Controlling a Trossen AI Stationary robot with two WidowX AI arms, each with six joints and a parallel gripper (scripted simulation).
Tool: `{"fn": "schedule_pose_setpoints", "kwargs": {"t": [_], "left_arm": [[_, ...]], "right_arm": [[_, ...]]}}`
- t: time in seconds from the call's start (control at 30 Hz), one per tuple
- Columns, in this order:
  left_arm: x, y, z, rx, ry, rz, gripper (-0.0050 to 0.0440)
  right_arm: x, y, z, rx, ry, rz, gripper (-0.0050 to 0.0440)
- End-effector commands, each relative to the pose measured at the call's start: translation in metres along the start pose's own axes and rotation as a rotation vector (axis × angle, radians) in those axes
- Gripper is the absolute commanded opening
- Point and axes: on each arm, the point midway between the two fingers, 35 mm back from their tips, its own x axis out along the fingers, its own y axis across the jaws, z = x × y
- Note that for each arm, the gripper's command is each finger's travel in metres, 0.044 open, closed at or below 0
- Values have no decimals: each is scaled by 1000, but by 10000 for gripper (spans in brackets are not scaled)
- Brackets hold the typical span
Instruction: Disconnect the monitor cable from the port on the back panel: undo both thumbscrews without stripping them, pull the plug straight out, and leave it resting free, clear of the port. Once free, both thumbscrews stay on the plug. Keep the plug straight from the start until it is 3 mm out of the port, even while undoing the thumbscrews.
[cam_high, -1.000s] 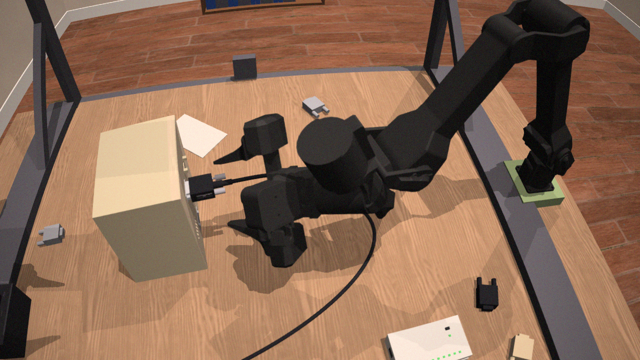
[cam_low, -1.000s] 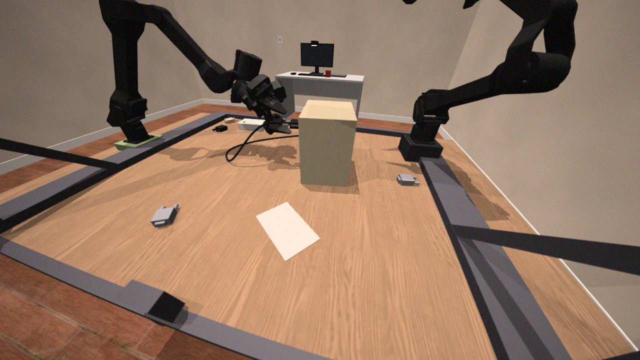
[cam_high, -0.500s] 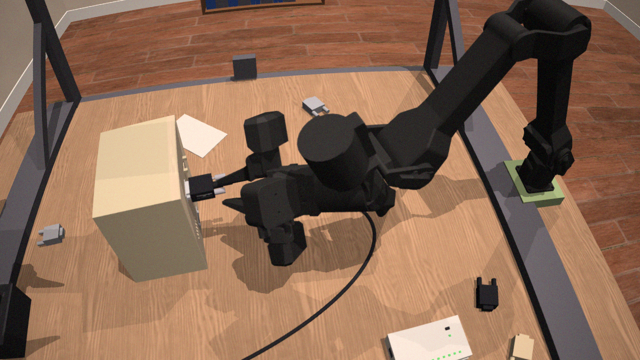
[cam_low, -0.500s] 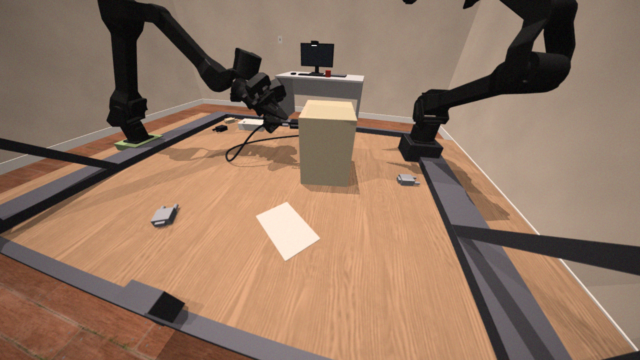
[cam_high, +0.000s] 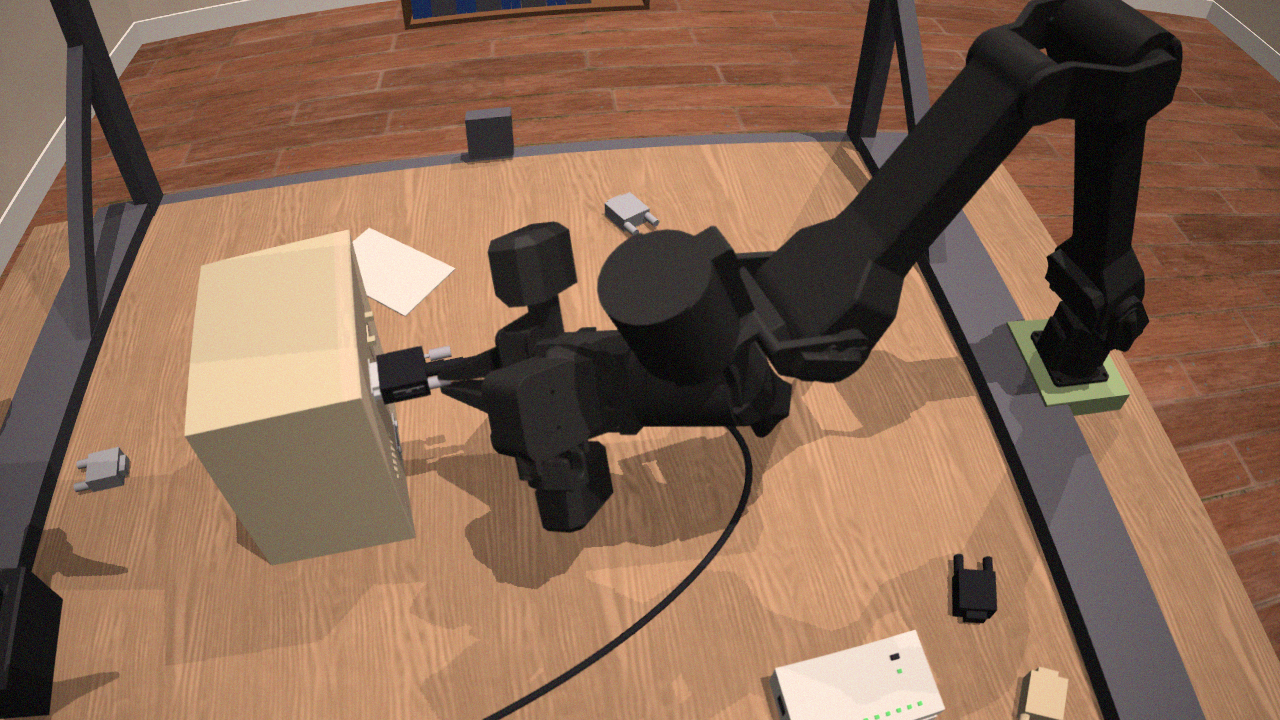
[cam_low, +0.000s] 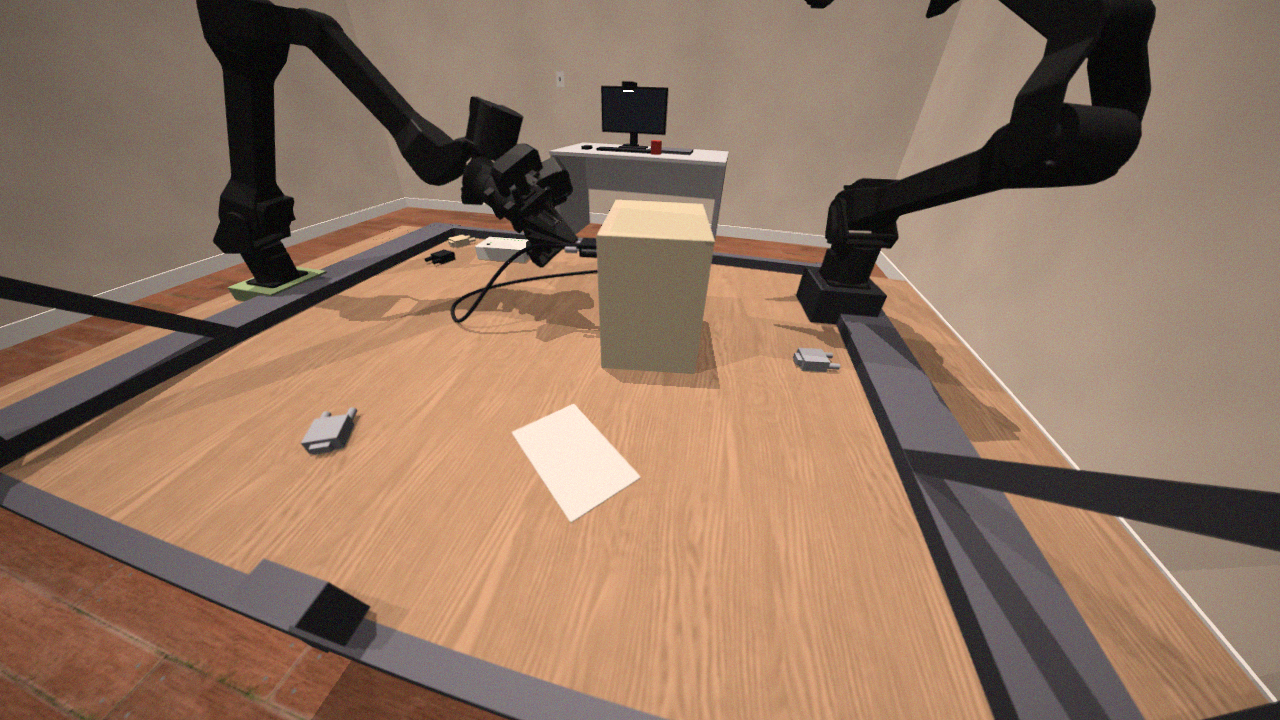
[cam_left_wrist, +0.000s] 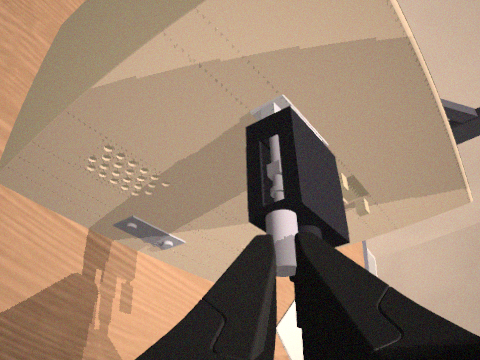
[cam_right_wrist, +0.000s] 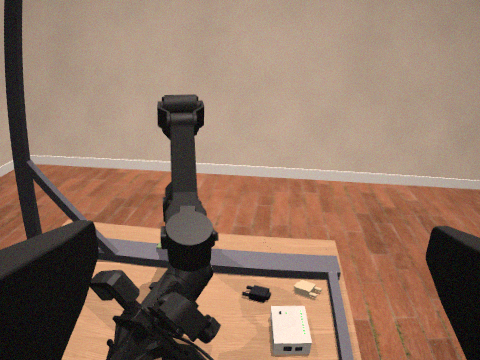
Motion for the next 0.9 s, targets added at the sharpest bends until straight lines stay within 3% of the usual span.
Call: {"fn": "schedule_pose_setpoints", "kwargs": {"t": [0.0, 0.87], "left_arm": [[-2, -9, 7, -7, -15, -35, 0], [-2, -4, 6, -197, -11, -169, 0]], "right_arm": [[0, 1, 3, -5, -1, 2, 440], [0, 1, 3, -5, -1, 2, 440]]}}
